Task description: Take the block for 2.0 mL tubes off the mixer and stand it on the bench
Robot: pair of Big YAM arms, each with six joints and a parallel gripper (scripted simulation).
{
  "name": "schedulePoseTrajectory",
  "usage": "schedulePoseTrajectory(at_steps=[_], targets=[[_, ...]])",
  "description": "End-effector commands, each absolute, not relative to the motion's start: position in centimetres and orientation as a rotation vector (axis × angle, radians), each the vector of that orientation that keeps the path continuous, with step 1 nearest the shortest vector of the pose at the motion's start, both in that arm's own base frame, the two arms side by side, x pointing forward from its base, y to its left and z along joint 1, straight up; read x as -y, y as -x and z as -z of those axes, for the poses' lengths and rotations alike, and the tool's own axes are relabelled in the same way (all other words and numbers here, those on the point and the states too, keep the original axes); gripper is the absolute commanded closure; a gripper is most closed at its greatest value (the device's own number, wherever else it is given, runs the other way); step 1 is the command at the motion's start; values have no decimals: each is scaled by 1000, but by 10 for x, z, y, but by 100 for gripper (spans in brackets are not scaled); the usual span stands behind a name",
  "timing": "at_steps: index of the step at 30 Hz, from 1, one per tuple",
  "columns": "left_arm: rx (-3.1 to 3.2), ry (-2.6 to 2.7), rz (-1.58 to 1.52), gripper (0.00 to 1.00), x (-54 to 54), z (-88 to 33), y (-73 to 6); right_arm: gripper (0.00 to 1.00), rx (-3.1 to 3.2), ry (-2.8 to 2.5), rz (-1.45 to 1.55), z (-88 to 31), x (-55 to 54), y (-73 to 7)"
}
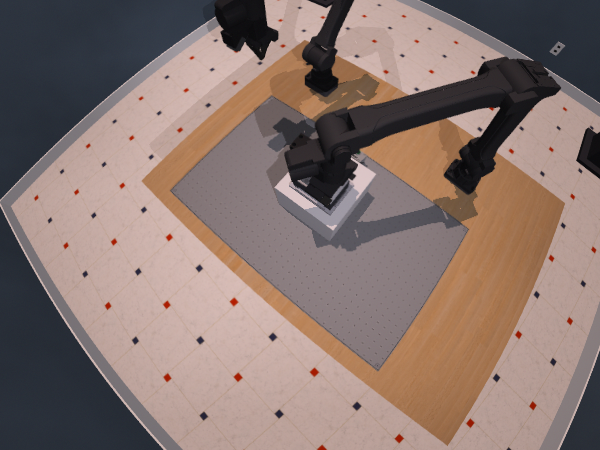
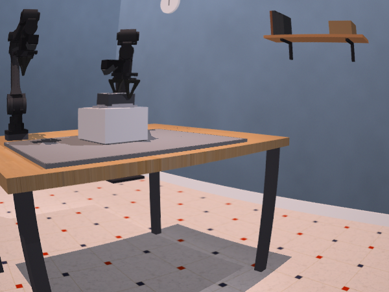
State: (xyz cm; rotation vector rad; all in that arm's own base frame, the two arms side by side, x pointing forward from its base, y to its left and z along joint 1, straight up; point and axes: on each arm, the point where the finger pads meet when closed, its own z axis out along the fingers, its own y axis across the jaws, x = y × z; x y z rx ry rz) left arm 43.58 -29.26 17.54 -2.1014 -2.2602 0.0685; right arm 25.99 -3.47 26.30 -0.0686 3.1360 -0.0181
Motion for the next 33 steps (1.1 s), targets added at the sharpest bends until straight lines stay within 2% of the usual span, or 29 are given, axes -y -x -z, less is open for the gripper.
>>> schedulePoseTrajectory(at_steps=[1, 33], targets=[[2265, 2131, -73, 100, 297, -202, -424, 100, -3099, 66, 29, -274, 34, -267], [2248, 2168, -72, 100, 297, -203, -423, 100, -3072, 52, 31, -286, 34, -273]])
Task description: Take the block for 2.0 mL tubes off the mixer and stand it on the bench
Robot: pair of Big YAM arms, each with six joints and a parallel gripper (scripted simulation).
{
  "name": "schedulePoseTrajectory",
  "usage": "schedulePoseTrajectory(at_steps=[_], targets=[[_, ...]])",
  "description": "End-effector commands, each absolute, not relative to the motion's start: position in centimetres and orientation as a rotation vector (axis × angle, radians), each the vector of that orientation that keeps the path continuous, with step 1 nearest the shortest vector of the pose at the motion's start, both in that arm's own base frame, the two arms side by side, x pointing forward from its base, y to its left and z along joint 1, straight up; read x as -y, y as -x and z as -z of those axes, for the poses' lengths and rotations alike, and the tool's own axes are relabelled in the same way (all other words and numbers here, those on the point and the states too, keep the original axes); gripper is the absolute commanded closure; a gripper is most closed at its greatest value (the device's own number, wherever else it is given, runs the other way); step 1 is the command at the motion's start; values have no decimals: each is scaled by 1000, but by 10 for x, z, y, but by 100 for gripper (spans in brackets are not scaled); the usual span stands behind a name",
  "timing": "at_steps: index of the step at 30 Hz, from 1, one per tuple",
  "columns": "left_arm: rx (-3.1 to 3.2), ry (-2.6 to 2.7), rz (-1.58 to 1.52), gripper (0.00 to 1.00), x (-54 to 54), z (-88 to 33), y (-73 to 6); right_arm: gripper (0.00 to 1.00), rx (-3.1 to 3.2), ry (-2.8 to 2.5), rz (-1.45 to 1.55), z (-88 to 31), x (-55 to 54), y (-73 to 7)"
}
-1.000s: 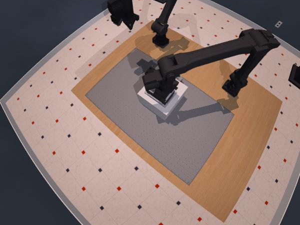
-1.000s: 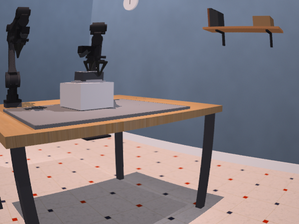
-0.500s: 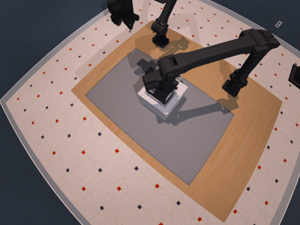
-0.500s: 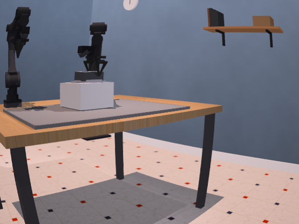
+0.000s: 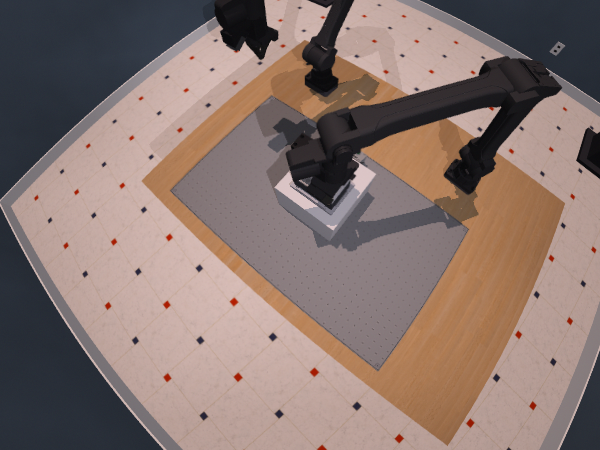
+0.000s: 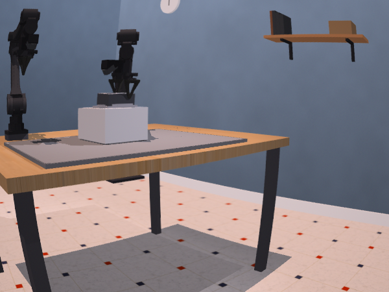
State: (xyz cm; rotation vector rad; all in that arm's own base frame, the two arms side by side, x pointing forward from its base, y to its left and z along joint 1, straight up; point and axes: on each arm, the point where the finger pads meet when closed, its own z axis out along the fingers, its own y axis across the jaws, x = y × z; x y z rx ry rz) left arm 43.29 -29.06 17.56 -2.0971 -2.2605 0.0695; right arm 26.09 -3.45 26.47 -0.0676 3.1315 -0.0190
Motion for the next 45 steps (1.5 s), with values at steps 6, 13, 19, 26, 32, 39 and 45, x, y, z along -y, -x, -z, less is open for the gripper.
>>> schedulePoseTrajectory(at_steps=[6, 13, 19, 26, 32, 39, 45], targets=[[2263, 2191, -66, 100, 301, -207, -429, 100, -3073, 52, 30, -285, 34, -272], [2257, 2198, -66, 100, 307, -204, -438, 100, -3075, 52, 29, -285, 34, -272], [2261, 2192, -67, 100, 309, -202, -441, 100, -3076, 52, 29, -285, 34, -272], [2284, 2169, -67, 100, 309, -201, -442, 100, -3078, 52, 28, -284, 34, -272], [2291, 2163, -67, 100, 309, -201, -442, 100, -3079, 52, 27, -284, 34, -271], [2294, 2160, -67, 100, 309, -201, -442, 100, -3081, 52, 26, -284, 34, -271], [2294, 2160, -68, 100, 309, -201, -442, 100, -3082, 52, 25, -284, 34, -271]])
